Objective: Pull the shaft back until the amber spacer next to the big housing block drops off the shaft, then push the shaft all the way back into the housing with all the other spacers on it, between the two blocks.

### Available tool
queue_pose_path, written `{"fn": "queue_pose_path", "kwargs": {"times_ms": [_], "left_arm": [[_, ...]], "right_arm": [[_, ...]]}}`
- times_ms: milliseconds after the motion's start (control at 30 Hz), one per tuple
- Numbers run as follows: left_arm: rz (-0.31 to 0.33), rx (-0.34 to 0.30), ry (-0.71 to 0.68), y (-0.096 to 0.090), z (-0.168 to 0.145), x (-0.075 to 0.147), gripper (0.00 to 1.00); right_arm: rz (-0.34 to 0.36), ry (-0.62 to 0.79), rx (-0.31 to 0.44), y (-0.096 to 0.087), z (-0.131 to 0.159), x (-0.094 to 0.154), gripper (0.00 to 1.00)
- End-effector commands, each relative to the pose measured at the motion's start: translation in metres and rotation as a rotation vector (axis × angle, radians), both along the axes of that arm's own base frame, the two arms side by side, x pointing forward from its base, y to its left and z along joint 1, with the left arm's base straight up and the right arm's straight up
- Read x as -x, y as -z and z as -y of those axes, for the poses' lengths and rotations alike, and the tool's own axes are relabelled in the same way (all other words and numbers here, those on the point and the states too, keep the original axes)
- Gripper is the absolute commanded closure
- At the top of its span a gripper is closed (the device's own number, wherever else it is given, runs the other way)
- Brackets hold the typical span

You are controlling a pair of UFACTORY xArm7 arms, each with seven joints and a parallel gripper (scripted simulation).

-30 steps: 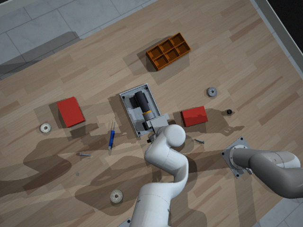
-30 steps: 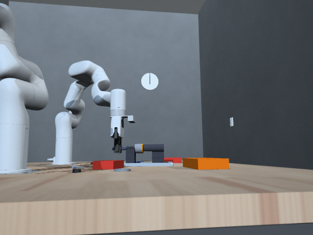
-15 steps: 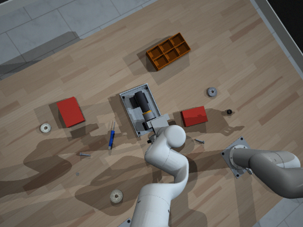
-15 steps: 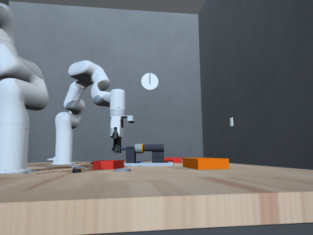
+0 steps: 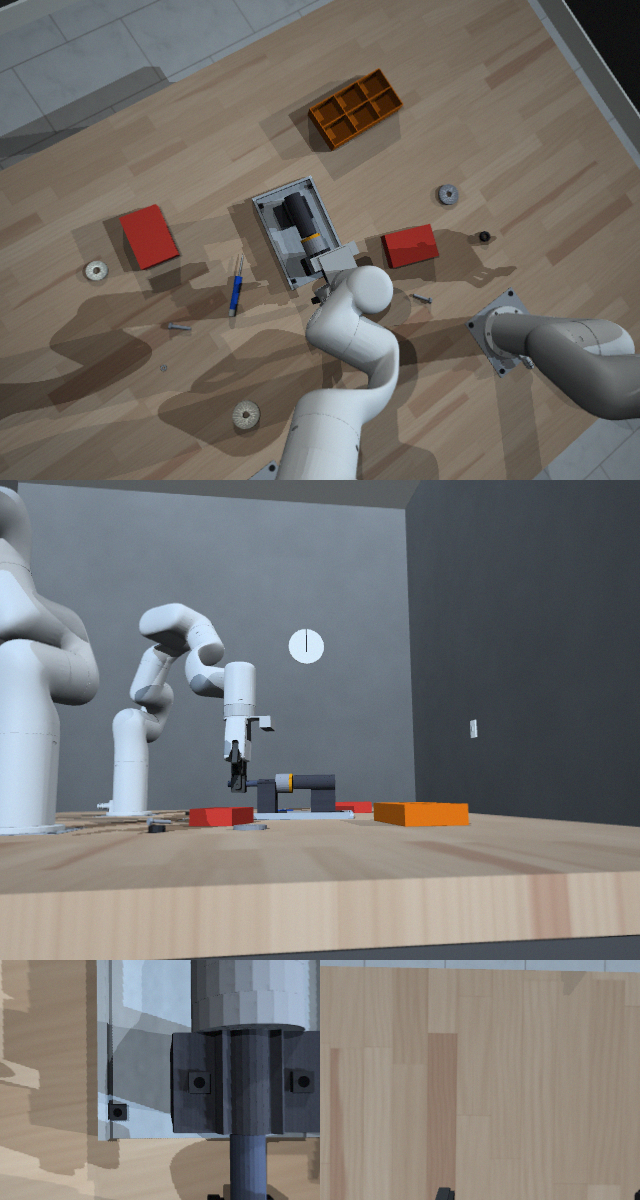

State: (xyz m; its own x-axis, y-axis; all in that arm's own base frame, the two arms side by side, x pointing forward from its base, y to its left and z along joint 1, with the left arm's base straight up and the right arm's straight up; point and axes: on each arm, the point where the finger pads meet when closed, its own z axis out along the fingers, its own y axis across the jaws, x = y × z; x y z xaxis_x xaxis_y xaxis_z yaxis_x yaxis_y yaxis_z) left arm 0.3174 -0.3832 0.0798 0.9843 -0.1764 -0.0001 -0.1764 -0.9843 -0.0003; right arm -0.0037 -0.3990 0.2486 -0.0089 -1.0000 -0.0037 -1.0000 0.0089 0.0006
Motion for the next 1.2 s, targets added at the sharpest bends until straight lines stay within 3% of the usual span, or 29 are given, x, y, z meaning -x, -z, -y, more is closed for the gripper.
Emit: {"fn": "queue_pose_path", "kwargs": {"times_ms": [0,1167], "left_arm": [[0.003,0.003,0.000,-0.0017,0.0011,-0.0001,1.00],[0.003,0.003,0.000,-0.0017,0.0002,0.0051,1.00]], "right_arm": [[0.001,0.000,0.004,-0.0014,0.0010,-0.0002,0.00],[0.001,0.000,0.004,-0.0014,0.0010,-0.0002,0.00]]}}
